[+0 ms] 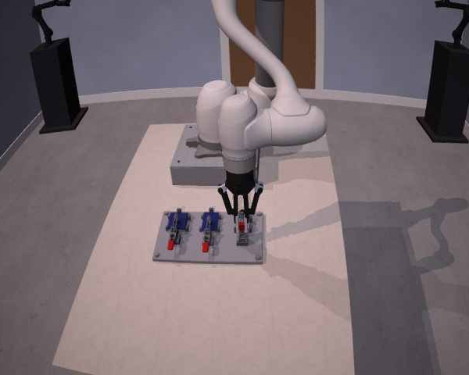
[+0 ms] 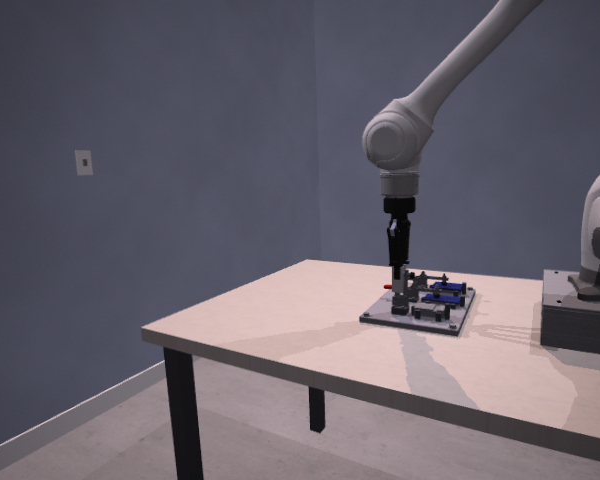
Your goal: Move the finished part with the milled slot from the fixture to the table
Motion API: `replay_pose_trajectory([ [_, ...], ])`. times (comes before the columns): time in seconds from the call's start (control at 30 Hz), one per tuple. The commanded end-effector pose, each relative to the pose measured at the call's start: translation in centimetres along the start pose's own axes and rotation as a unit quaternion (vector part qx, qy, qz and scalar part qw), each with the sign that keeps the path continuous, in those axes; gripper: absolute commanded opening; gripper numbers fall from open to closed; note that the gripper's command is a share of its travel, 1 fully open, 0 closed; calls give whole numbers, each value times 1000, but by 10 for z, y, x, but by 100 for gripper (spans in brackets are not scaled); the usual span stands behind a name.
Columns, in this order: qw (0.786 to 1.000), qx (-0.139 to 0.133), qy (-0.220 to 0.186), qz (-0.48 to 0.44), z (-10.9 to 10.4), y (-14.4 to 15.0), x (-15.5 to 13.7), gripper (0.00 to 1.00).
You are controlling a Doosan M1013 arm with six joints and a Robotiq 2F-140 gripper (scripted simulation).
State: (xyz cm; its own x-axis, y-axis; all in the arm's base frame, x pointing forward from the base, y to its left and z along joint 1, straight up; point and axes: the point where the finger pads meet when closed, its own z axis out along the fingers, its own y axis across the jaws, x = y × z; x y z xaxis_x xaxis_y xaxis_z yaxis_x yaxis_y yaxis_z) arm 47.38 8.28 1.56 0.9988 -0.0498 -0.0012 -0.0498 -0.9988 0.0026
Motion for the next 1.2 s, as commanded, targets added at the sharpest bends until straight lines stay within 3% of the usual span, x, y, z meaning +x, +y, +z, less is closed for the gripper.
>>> replay_pose_trajectory([
  [0.0,1000,0,0,0,0,0,0,11],
  [0.53,1000,0,0,0,0,0,0,11],
  [0.57,1000,0,0,0,0,0,0,28],
  [1.17,1000,0,0,0,0,0,0,28],
])
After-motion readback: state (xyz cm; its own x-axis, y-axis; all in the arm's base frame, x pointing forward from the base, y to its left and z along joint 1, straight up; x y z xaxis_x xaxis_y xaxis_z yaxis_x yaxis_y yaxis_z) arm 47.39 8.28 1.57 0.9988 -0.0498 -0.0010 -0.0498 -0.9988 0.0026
